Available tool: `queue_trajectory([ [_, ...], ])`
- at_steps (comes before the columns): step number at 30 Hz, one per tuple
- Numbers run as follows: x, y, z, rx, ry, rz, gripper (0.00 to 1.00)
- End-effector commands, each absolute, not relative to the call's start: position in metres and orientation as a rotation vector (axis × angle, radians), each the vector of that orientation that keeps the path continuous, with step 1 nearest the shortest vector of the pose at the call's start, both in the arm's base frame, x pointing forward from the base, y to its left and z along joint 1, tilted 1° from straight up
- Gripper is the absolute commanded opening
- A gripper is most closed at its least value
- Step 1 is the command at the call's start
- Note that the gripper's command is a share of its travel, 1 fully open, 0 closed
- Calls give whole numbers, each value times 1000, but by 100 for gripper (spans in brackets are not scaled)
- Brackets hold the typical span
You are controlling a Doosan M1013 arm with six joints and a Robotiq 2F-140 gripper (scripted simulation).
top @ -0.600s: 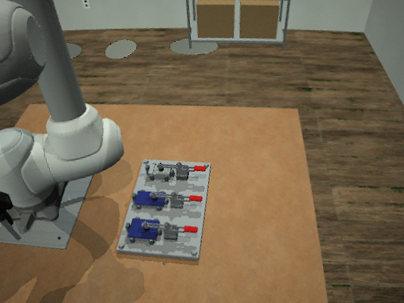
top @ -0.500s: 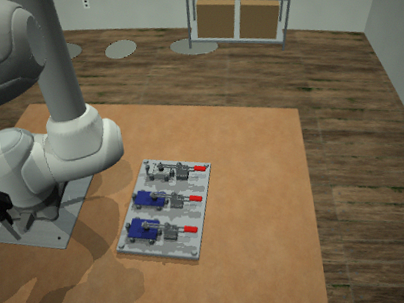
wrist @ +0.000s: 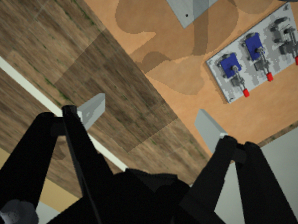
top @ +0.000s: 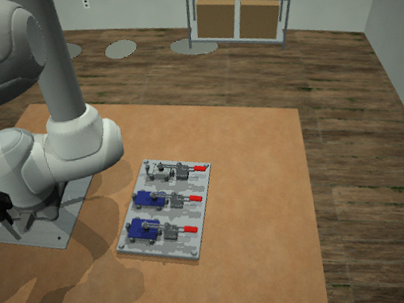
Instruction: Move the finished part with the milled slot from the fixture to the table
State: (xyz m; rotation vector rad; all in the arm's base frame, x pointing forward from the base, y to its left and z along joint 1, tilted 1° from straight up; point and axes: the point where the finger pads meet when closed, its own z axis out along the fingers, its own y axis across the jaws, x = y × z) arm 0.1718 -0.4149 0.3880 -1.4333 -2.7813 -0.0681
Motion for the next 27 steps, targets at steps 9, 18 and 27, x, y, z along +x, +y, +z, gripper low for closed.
queue_trajectory([
  [9, 237, -373, 355, -1577, -2701, -165, 100],
  [18, 296, -315, 321, -1720, -2576, -265, 100],
  [27, 343, -246, 289, -1848, -2412, -349, 100],
])
